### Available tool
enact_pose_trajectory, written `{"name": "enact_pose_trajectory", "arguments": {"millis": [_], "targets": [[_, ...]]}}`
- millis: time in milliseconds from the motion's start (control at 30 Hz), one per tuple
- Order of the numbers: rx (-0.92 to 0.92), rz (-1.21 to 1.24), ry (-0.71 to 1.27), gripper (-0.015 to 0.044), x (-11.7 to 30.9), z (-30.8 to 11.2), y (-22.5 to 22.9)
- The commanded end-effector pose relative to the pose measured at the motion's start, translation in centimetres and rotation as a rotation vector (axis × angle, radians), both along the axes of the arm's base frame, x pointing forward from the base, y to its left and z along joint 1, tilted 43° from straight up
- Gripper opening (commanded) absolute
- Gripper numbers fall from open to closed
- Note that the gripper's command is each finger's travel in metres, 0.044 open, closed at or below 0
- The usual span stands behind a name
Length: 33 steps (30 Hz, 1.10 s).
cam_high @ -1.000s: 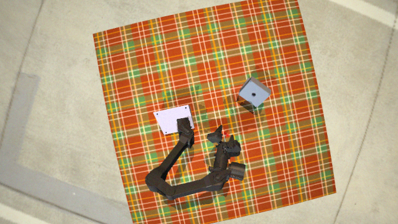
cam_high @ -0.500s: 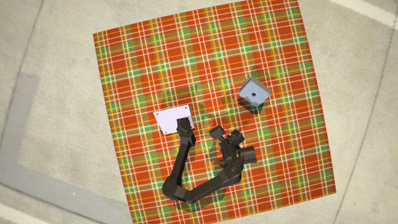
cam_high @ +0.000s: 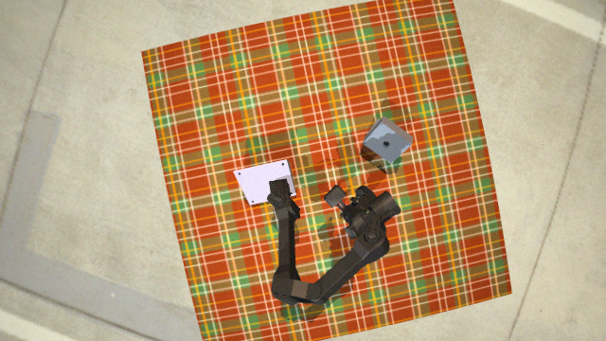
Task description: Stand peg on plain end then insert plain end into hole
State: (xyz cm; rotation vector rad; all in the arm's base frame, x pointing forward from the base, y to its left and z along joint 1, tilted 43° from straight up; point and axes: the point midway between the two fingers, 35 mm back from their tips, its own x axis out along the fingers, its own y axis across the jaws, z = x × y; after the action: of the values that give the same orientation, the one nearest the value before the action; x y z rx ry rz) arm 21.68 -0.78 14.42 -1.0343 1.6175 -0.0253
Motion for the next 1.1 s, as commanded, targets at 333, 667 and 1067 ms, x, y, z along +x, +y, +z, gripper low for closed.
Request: {"name": "enact_pose_trajectory", "arguments": {"millis": [333, 667, 1067], "targets": [[-0.066, 0.032, 0.000, 0.0440, 0.7, 0.3, 0.0], [-0.073, 0.112, 0.068, 0.0440, 0.8, -0.8, -1.1], [-0.071, 0.113, 0.068, 0.0440, 1.0, -1.9, -2.0]]}}
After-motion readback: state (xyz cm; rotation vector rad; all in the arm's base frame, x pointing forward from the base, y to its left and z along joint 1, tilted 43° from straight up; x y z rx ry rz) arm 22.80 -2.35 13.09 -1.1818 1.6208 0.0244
